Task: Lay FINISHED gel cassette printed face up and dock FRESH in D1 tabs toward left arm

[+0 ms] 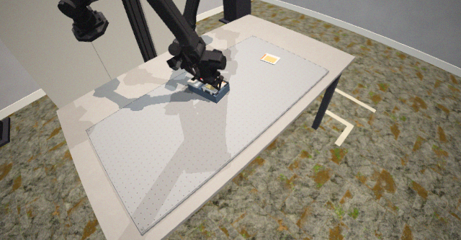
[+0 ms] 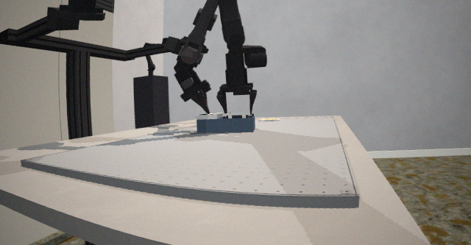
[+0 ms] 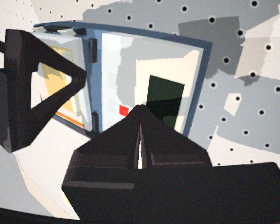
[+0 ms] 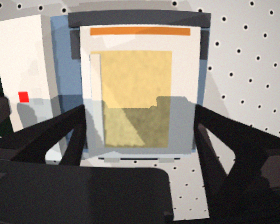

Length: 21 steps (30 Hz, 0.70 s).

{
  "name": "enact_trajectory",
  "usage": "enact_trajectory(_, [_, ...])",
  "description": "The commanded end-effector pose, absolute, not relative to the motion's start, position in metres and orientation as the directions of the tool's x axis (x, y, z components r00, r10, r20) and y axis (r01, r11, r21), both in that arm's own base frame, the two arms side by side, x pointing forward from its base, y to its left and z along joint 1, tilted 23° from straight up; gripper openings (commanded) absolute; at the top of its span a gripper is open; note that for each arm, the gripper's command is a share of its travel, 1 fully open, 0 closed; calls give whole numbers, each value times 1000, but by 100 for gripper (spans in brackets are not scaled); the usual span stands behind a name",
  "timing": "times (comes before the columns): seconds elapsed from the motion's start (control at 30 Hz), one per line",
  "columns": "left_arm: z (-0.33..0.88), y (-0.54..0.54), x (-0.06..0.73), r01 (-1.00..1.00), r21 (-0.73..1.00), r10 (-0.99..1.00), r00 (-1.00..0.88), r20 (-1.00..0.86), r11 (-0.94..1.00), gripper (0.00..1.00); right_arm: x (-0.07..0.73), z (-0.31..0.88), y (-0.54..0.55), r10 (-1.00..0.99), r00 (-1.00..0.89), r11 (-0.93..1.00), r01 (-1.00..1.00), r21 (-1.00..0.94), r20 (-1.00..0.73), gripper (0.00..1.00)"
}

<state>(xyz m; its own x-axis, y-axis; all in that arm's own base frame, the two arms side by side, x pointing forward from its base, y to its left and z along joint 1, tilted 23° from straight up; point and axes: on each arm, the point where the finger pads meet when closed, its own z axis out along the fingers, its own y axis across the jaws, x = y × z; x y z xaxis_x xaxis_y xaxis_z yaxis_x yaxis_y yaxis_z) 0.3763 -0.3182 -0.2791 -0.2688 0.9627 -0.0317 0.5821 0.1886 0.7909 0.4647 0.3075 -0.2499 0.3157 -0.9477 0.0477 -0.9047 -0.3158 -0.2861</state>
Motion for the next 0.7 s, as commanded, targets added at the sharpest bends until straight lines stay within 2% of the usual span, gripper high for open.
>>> enact_trajectory(0.0, [-340,-275,360,652,745,957,-283,66,142,0,468,-259,323,-939,343,-328,-889,-319,10,0])
enact_trajectory(0.67, [-340,-275,360,652,745,957,-283,66,142,0,469,-261,322,-937,350,-327,-889,-319,-15,0])
